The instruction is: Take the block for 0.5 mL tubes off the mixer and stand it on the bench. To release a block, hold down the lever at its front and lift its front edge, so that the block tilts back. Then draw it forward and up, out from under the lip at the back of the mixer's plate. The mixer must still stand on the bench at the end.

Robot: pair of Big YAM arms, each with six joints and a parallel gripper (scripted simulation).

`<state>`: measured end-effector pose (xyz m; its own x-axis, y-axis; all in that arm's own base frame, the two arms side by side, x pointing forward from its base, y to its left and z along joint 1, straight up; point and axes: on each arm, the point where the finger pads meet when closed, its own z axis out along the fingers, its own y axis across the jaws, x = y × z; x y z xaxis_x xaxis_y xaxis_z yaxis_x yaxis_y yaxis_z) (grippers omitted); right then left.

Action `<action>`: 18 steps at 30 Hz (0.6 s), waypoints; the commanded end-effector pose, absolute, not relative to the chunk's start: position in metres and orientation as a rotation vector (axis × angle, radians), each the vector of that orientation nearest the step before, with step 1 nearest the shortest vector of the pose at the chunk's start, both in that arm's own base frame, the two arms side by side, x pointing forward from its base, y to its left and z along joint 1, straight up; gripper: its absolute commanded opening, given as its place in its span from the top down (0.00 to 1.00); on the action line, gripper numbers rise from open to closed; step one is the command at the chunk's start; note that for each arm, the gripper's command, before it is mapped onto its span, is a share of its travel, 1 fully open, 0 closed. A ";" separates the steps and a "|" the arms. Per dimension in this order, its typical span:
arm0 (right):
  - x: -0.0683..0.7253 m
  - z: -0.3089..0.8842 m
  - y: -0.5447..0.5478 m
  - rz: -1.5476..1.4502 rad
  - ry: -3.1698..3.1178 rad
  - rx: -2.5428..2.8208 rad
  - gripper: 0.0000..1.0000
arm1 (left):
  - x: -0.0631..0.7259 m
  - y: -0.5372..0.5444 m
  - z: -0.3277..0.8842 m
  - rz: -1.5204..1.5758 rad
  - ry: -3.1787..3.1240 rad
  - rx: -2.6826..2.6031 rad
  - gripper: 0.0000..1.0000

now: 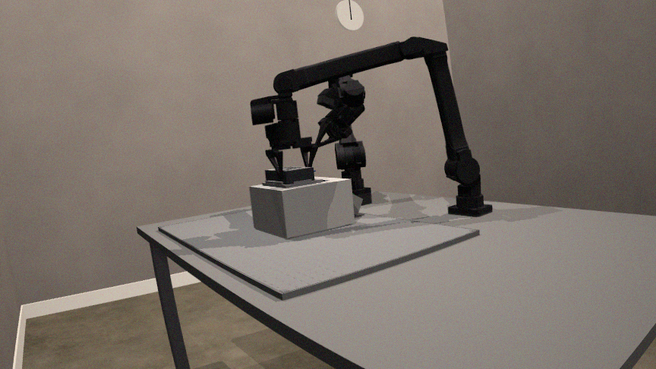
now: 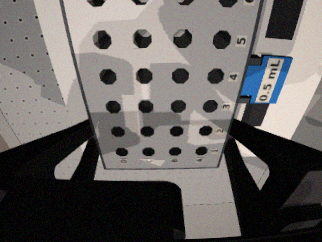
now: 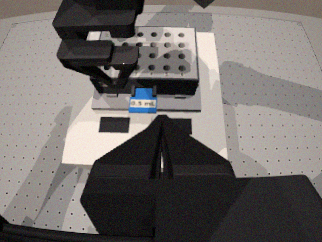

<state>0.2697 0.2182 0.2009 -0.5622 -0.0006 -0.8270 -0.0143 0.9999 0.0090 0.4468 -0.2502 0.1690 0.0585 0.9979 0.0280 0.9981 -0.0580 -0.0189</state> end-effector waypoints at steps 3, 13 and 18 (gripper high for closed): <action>0.293 0.227 0.238 0.063 2.130 0.013 1.00 | 0.464 -0.255 0.188 -0.032 -2.169 -2.288 1.00; 0.301 0.222 0.243 0.062 2.133 0.007 1.00 | 0.464 -0.255 0.188 -0.032 -2.169 -2.288 1.00; 0.310 0.215 0.244 0.045 2.138 0.007 1.00 | 0.464 -0.255 0.188 -0.032 -2.169 -2.288 1.00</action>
